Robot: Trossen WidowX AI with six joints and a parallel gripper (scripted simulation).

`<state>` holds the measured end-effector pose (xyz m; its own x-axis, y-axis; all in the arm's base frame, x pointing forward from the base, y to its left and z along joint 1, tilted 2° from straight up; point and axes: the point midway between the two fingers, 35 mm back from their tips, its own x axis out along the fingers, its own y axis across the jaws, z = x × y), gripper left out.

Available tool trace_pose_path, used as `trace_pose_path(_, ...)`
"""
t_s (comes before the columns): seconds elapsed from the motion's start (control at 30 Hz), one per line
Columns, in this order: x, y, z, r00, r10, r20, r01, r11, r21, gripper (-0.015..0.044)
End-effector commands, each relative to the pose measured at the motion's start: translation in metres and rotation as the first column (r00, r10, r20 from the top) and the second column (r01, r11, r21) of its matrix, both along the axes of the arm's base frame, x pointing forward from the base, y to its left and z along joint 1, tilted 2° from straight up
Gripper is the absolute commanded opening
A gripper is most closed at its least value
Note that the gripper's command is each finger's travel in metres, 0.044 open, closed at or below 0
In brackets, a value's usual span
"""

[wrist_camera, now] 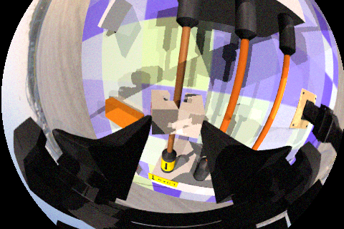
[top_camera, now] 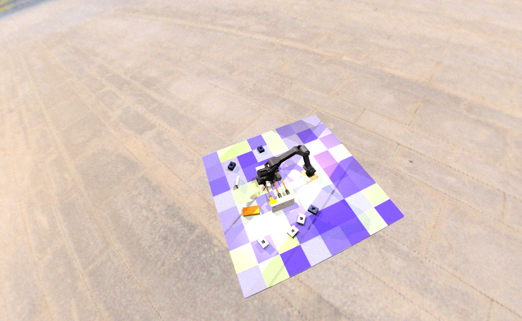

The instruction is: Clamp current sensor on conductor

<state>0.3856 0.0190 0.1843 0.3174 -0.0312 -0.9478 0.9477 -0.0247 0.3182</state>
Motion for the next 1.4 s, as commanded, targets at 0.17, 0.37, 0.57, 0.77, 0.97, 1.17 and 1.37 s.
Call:
trace_pose_path(0.17,0.0013,-0.0002,-0.0047,1.000,-0.001,0.000,0.001,1.000,0.000,0.0000)
trace_pose_path(0.37,0.0013,-0.0002,-0.0047,1.000,-0.001,0.000,0.001,1.000,0.000,0.0000)
trace_pose_path(0.57,0.0013,-0.0002,-0.0047,1.000,-0.001,0.000,0.001,1.000,0.000,0.0000)
trace_pose_path(0.77,0.0013,-0.0002,-0.0047,1.000,-0.001,0.000,0.001,1.000,0.000,0.0000)
trace_pose_path(0.97,0.0013,-0.0002,-0.0047,1.000,-0.001,0.000,0.001,1.000,0.000,0.0000)
trace_pose_path(1.17,0.0013,-0.0002,-0.0047,1.000,-0.001,0.000,0.001,1.000,0.000,0.0000)
trace_pose_path(1.37,0.0013,-0.0002,-0.0047,1.000,-0.001,0.000,0.001,1.000,0.000,0.0000)
